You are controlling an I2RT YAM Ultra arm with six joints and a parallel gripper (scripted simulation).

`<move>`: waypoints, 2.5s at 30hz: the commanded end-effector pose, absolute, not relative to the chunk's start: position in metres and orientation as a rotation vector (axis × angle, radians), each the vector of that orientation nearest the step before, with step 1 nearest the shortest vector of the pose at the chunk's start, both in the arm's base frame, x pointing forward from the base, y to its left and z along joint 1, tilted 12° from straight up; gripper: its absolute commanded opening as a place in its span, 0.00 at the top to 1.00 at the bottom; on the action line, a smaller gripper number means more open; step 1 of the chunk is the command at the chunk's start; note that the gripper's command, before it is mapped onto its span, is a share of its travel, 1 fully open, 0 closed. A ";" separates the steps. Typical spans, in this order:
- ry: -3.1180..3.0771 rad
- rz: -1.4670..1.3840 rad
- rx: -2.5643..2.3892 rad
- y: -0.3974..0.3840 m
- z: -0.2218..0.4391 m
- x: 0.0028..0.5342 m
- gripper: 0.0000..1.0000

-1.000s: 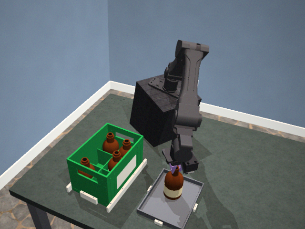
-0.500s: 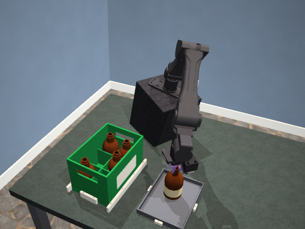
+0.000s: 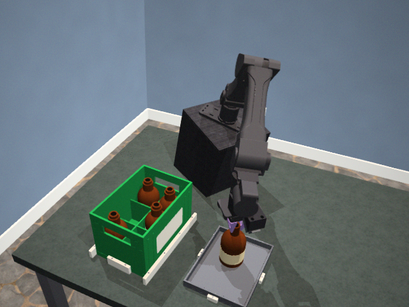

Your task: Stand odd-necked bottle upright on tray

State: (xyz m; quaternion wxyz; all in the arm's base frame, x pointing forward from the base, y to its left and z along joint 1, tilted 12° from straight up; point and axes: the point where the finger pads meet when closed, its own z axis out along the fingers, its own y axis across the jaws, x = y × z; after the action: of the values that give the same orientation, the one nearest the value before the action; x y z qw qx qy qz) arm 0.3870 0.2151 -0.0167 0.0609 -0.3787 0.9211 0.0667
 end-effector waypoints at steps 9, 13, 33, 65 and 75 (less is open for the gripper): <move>2.707 0.203 -1.111 0.224 0.018 0.409 1.00; 2.718 0.203 -1.115 0.225 0.012 0.408 1.00; 2.715 0.203 -1.113 0.230 0.001 0.415 1.00; 2.702 0.203 -1.108 0.232 0.004 0.420 1.00; 2.703 0.203 -1.107 0.232 0.004 0.420 1.00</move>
State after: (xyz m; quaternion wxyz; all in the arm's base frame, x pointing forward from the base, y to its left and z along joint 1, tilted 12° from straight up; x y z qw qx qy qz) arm 0.3982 0.2221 -0.0210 0.0654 -0.3791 0.9206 0.0669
